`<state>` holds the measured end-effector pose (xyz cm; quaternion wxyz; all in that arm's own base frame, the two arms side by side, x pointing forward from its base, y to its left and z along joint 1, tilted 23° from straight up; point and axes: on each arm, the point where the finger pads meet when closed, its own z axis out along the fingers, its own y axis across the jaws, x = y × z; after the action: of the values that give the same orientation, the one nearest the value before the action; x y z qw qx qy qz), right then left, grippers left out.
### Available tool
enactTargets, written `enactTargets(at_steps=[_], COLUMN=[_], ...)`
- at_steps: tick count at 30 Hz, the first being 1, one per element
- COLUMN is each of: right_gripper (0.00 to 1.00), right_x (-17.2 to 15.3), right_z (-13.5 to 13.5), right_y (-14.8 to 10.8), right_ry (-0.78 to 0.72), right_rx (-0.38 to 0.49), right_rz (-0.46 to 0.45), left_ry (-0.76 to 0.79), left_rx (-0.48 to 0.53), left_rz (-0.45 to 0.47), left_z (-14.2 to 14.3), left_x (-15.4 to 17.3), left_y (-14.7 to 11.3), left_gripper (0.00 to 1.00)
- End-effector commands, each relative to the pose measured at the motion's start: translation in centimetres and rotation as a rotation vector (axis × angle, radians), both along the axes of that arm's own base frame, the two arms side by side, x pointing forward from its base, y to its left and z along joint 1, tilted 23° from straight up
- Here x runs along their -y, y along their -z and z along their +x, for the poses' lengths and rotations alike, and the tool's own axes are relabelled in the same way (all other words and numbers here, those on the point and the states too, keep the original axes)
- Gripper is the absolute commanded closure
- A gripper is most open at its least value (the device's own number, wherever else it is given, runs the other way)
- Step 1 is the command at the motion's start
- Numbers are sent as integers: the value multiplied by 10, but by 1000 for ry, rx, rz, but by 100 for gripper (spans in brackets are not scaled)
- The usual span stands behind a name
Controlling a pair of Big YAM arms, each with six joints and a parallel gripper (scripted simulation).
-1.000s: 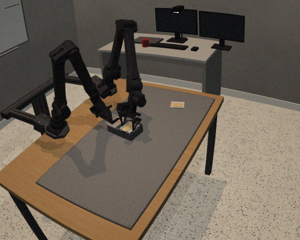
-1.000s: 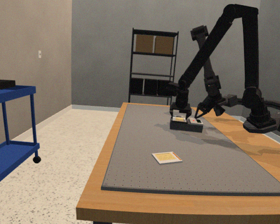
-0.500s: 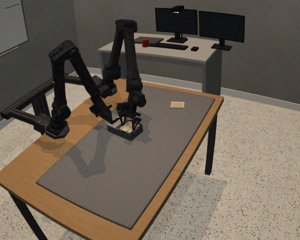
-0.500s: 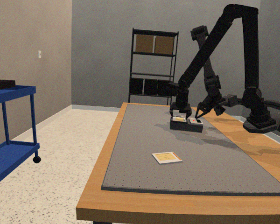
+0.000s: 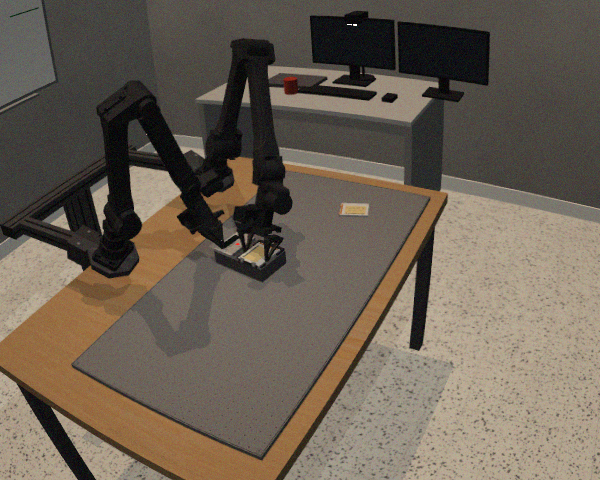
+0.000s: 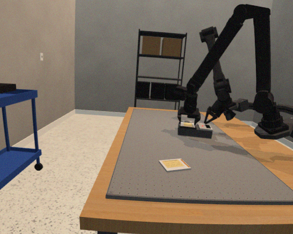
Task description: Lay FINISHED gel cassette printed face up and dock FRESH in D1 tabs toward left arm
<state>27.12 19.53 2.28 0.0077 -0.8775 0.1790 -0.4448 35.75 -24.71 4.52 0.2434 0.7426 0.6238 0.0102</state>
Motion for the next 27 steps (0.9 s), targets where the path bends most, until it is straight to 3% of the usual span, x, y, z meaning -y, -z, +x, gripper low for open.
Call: enactTargets(at_steps=[1, 27], right_gripper=[100, 100], right_x=[-3, -12], right_z=[2, -1], right_y=[-4, -11], right_ry=[8, -2], right_rx=[-3, 23], right_rz=[14, 38], left_ry=[-7, -7], left_rx=[2, 2], left_rz=[11, 11], left_z=[1, 1], left_x=[-1, -1], left_y=[-3, -3], left_gripper=[100, 100])
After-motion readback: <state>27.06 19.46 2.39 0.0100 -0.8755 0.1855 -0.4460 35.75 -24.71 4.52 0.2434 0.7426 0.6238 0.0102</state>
